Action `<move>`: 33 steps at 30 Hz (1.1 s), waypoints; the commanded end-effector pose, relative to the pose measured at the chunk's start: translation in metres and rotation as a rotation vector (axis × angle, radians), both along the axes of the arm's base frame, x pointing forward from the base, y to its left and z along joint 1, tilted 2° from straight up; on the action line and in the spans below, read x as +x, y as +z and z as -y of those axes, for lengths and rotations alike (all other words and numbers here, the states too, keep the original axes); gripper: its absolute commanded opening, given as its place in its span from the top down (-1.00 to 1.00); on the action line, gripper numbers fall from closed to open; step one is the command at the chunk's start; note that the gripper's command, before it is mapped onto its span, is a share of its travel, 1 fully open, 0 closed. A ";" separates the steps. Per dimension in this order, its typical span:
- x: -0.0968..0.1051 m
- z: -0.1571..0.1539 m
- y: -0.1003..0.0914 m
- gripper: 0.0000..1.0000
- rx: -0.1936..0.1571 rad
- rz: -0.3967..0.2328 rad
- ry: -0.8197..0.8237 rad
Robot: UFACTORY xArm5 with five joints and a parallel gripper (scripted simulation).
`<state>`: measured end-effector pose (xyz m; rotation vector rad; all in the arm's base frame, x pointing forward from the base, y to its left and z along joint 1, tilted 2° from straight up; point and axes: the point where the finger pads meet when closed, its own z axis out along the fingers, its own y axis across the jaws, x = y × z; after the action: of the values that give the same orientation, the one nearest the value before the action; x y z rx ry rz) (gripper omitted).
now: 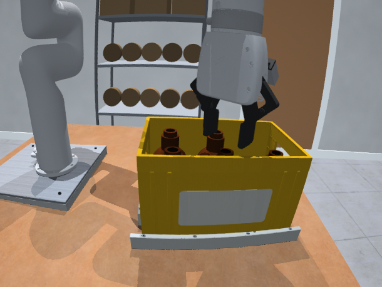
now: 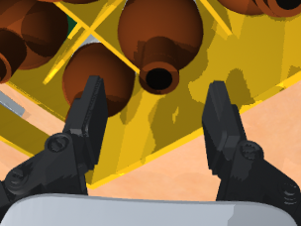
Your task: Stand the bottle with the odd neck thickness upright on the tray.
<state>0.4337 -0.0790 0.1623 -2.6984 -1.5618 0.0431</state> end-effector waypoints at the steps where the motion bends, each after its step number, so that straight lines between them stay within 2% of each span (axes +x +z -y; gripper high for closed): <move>1: 0.001 0.000 0.001 -0.30 -0.001 0.004 0.000; 16: 0.001 0.000 -0.001 -0.30 -0.001 0.004 0.000; 33: 0.001 -0.001 -0.015 -0.30 -0.001 0.004 0.000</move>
<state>0.4335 -0.0781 0.1485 -2.6988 -1.5620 0.0426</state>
